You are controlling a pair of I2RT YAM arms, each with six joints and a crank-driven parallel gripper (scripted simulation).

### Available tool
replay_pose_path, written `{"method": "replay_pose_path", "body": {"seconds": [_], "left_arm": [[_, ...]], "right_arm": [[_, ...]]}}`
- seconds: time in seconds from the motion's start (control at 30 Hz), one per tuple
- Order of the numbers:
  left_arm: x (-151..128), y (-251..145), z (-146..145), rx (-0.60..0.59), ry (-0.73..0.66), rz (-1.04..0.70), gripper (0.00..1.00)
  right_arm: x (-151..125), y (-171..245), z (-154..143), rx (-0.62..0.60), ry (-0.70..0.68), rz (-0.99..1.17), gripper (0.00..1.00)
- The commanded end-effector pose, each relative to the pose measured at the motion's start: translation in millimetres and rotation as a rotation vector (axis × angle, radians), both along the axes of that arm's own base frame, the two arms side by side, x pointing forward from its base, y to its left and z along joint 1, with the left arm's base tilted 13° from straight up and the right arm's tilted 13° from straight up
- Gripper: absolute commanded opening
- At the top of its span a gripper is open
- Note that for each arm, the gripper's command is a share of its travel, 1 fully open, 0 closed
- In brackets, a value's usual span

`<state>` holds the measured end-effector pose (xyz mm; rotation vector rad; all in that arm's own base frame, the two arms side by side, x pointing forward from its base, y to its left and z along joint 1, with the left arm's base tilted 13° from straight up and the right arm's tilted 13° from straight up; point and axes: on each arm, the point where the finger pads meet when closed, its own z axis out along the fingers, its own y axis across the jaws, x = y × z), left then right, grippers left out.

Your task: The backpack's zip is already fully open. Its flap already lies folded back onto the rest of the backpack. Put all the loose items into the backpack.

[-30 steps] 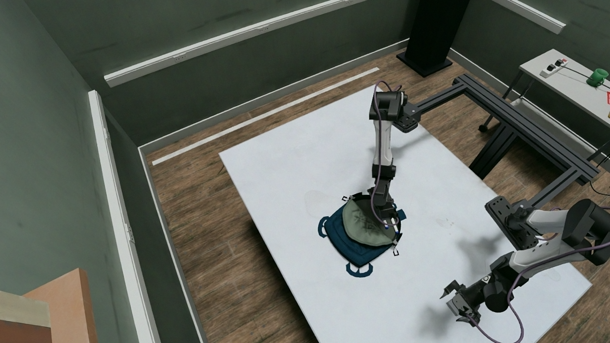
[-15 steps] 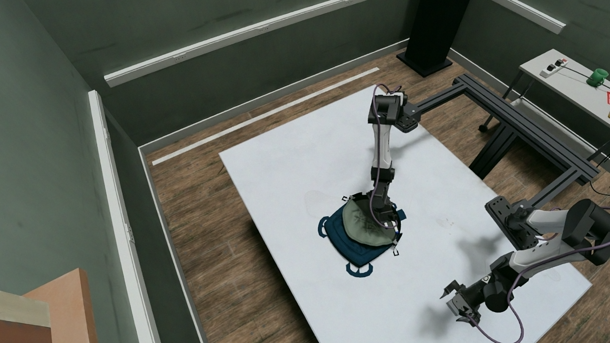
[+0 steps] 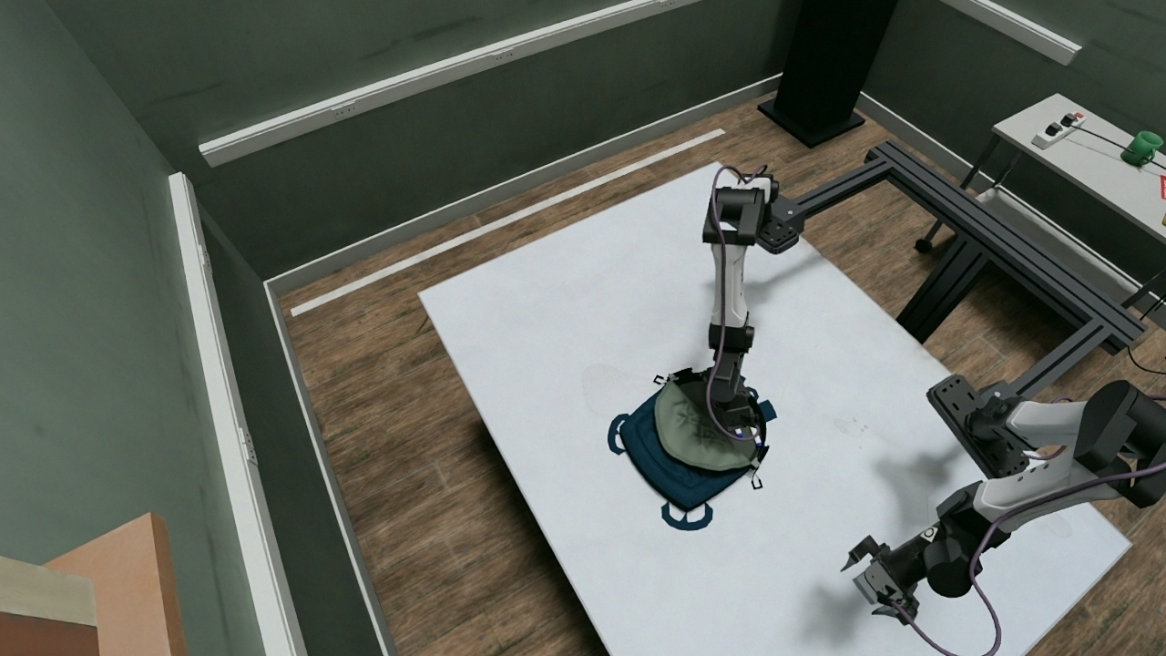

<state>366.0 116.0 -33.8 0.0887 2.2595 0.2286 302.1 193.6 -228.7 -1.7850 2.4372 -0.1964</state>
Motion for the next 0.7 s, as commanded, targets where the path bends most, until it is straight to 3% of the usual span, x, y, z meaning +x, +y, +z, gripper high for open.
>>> {"method": "replay_pose_path", "body": {"seconds": [0.0,0.17,0.2,0.23,0.37,0.6,0.63,0.67], "left_arm": [[4,-1,4,0.002,-0.014,-0.005,0.90],[4,-1,4,0.002,-0.014,-0.005,0.90],[4,-1,4,0.002,-0.014,-0.005,0.90],[4,-1,4,0.002,-0.014,-0.005,0.90],[4,-1,4,0.002,-0.014,-0.005,0.90],[4,-1,4,0.002,-0.014,-0.005,0.90],[4,-1,4,0.002,-0.014,-0.005,0.90],[4,-1,4,0.002,-0.014,-0.005,0.90]], "right_arm": [[7,1,-9,0.015,-0.007,0.004,0.14],[9,-1,-20,0.016,-0.007,0.003,0.14],[26,13,2,0.055,-0.054,0.001,0.14],[26,13,2,0.054,-0.055,0.002,0.14],[10,4,-10,0.015,-0.015,0.006,0.14],[11,-1,-26,0.016,-0.007,0.003,0.14],[26,11,-5,0.047,-0.049,0.001,0.14],[28,12,-5,0.053,-0.056,0.001,0.14]]}}
